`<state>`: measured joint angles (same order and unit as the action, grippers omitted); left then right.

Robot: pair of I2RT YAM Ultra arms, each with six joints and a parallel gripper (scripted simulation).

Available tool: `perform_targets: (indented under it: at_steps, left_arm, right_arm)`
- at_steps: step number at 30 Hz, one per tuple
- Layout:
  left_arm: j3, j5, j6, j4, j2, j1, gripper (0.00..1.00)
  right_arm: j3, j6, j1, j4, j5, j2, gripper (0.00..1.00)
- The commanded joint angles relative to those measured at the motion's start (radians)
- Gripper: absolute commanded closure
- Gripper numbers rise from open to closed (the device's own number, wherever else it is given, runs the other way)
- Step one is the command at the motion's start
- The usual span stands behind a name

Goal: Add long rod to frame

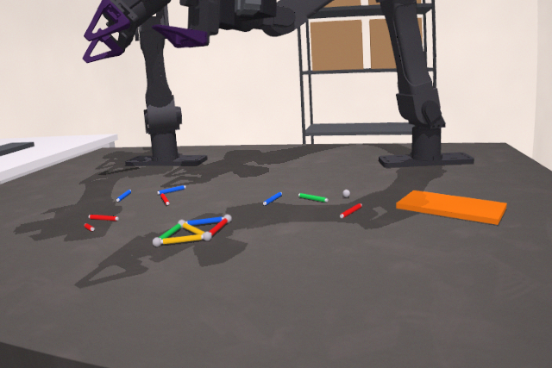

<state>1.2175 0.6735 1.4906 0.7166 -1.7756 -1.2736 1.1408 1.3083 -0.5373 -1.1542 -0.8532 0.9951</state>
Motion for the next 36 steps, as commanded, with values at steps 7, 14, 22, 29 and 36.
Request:
perform_targets:
  at_steps: [7,14,22,29,36]
  left_arm:
    - [-0.133,-0.188,-0.140,-0.081,0.099,0.032,0.00]
    - [-0.351,-0.409,-0.352,-0.234,0.286,0.120,0.00]
    - [-0.433,-0.589,-0.562,-0.427,0.416,0.213,0.00]
    - [-0.461,-0.709,-0.790,-0.636,0.499,0.296,0.00]
    - [-0.450,-0.761,-1.006,-0.819,0.535,0.348,0.00]
  right_arm:
    - [-0.053,-0.222,-0.058,0.214,0.080,0.030,0.00]
    - [-0.141,-0.507,-0.073,0.455,0.237,0.117,0.00]
    - [-0.157,-0.746,-0.052,0.633,0.409,0.234,0.00]
    - [-0.115,-0.943,-0.028,0.741,0.568,0.390,0.00]
    - [-0.051,-1.092,-0.014,0.778,0.687,0.523,0.00]
